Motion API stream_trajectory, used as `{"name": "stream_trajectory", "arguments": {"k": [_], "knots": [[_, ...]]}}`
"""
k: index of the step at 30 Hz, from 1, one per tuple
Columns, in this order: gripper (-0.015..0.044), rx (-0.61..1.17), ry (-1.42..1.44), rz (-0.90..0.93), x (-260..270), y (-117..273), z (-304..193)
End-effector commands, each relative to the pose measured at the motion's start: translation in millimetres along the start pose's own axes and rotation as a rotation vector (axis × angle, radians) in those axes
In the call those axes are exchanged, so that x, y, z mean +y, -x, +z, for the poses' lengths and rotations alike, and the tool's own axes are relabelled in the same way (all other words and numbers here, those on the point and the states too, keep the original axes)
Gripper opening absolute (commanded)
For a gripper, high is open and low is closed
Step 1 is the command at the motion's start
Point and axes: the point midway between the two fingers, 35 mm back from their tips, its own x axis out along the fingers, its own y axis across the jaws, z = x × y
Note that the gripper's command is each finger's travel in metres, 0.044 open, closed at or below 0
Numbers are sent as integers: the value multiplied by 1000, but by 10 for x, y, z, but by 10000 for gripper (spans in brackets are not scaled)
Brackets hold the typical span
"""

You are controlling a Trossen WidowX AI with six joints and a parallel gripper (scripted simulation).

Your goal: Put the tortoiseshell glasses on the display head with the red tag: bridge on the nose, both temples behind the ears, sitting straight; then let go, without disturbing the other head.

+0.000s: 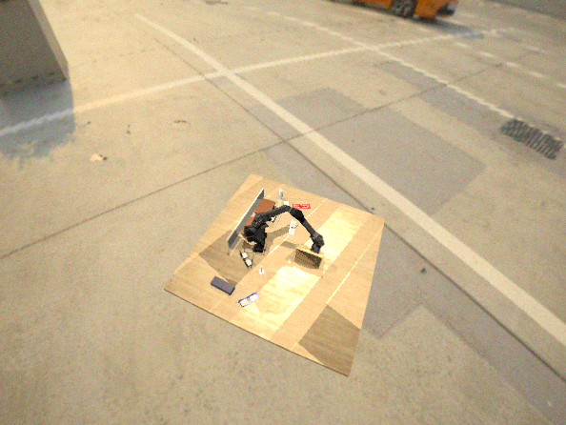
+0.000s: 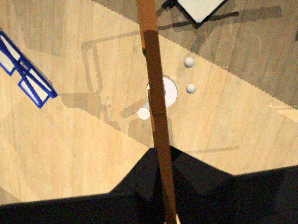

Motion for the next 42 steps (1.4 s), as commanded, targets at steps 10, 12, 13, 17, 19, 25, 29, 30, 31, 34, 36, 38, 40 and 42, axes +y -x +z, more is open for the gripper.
{"name": "stream_trajectory", "arguments": {"k": [10, 12, 13, 17, 19, 25, 29, 30, 31, 34, 36, 38, 40, 42], "knots": [[0, -52, 210, 109, -684, 400, 40], [0, -64, 244, 122, -798, 453, 33], [0, -71, 261, 129, -855, 479, 28], [0, -99, 328, 153, -1081, 579, -1], [0, -115, 362, 163, -1194, 625, -22], [0, -168, 461, 186, -1526, 753, -106], [0, -206, 527, 194, -1741, 830, -180], [0, -216, 544, 196, -1793, 848, -201], [0, -226, 560, 197, -1845, 865, -222], [0, -256, 609, 197, -1998, 915, -292], [0, -277, 641, 196, -2097, 946, -342], [0, -298, 674, 193, -2193, 975, -395], [0, -319, 706, 188, -2287, 1003, -452], [0, -340, 738, 182, -2378, 1030, -511]]}}
